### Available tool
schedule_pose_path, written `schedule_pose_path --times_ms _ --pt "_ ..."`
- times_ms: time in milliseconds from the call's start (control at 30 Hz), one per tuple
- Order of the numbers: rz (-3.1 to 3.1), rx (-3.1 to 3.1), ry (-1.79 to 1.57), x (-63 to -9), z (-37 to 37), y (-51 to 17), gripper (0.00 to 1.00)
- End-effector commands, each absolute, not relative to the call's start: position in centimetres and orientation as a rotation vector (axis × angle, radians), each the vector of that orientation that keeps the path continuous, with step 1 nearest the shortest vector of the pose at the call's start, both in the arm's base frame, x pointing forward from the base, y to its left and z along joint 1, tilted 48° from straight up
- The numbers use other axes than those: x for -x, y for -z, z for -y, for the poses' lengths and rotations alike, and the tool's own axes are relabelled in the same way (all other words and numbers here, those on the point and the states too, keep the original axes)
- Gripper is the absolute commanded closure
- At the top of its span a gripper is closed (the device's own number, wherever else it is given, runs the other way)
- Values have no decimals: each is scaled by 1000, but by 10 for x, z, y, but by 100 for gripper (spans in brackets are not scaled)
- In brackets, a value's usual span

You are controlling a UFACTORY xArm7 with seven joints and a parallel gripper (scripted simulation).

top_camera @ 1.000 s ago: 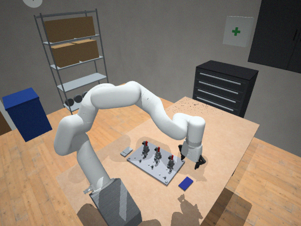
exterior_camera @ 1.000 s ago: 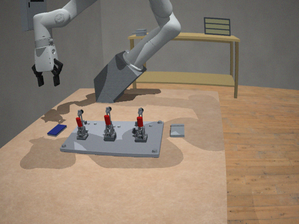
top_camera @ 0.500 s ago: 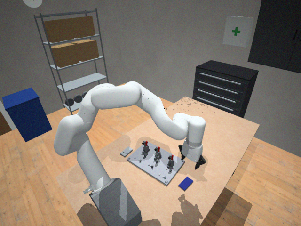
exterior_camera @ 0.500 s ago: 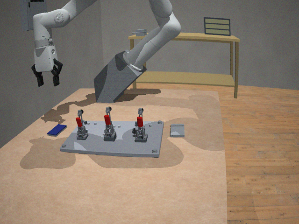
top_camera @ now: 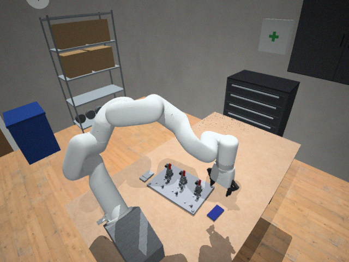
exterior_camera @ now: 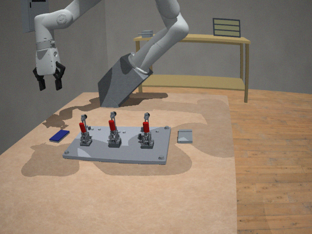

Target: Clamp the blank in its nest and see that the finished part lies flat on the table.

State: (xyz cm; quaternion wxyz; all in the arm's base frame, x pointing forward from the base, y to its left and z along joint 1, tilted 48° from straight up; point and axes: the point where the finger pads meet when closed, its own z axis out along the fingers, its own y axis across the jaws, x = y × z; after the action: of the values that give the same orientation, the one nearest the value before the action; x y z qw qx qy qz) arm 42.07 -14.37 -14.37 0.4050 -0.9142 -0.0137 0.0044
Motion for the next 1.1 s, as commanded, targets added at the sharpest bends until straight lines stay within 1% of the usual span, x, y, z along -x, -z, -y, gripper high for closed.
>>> schedule_pose_path --times_ms 0,567,1067 --pt "33 2311 -7 -421 145 144 1" --pt "33 2311 -7 -421 110 176 1" --pt "33 2311 -7 -419 49 232 1"
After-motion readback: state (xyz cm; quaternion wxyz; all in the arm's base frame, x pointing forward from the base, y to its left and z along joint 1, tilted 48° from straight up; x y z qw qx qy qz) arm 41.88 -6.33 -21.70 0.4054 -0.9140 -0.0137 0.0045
